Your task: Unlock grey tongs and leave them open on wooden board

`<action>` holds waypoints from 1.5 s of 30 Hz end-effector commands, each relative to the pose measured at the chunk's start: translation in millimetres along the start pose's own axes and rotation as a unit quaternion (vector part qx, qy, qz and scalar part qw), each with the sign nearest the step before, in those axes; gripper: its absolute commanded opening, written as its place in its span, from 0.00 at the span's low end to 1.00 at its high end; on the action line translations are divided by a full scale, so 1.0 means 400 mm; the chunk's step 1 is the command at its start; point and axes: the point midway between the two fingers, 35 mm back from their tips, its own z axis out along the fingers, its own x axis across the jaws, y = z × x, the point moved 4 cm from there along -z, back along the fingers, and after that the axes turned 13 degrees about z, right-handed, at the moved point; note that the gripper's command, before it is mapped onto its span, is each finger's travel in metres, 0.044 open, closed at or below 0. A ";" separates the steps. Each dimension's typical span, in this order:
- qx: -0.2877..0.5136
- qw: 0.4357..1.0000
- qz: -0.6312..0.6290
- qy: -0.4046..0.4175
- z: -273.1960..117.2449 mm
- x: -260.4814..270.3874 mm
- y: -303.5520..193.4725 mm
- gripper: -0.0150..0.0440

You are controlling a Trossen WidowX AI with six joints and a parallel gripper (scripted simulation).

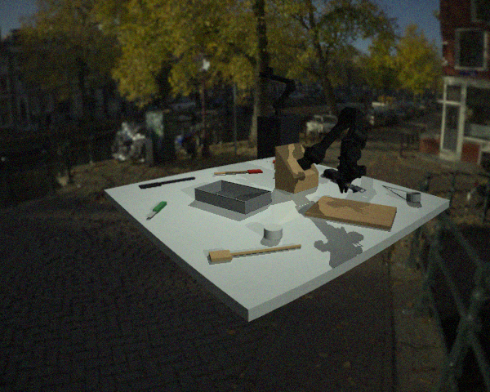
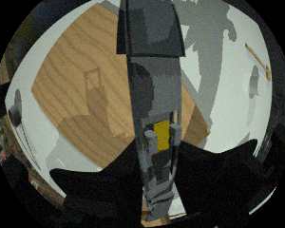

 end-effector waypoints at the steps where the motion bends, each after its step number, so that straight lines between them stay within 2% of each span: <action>1: -0.007 1.000 -0.020 0.002 -0.011 0.054 -0.007 0.00; 8: -0.022 0.998 -0.052 0.011 -0.037 0.141 -0.025 0.00; 17: -0.034 0.998 -0.048 0.013 -0.038 0.140 -0.023 0.00; 45: -0.303 0.950 0.017 0.067 -0.100 0.079 -0.029 0.00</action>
